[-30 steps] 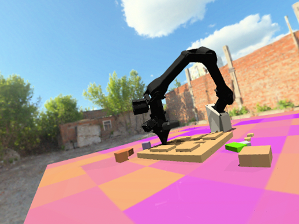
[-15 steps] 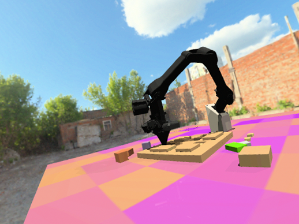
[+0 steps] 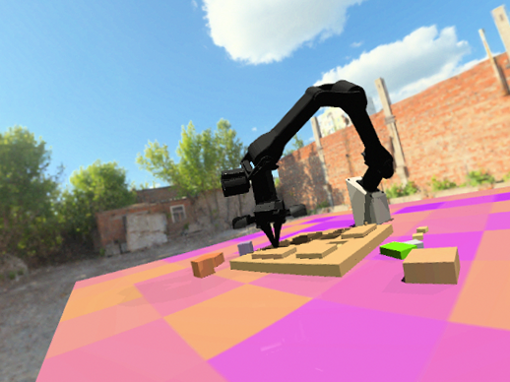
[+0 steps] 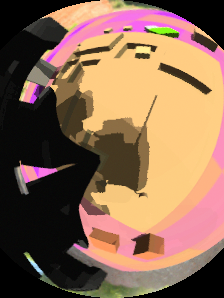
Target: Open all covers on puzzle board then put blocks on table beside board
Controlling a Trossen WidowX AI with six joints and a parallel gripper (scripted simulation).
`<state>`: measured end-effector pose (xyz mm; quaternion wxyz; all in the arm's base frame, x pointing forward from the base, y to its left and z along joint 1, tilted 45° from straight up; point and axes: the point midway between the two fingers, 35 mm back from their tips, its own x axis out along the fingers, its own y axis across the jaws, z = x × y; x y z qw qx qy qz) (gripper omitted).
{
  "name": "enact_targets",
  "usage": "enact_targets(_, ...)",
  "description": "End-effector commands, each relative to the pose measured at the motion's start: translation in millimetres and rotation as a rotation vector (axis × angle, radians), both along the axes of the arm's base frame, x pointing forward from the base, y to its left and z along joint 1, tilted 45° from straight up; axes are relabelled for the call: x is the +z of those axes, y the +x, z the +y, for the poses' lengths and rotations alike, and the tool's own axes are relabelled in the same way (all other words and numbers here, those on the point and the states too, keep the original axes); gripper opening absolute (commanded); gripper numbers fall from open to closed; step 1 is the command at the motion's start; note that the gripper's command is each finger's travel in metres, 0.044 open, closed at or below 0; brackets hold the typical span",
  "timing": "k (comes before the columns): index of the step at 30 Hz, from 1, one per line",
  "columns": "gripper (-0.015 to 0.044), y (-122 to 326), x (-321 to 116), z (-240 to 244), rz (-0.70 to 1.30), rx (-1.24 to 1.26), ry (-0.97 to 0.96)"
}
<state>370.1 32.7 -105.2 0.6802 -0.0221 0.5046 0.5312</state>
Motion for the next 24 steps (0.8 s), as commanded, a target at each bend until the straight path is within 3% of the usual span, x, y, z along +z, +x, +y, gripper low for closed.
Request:
enact_targets(1, 0.0000, 0.7, 0.5, 2.7, -0.510, 0.515, 0.058)
enact_targets(17, 0.0000, 0.7, 1.3, 3.5, -0.522, 0.527, 0.059)
enact_targets(23, 0.0000, 0.6, 1.3, 3.5, -0.700, 0.706, 0.077)
enact_targets(24, 0.0000, 0.7, 1.3, 1.3, -0.609, 0.616, 0.064)
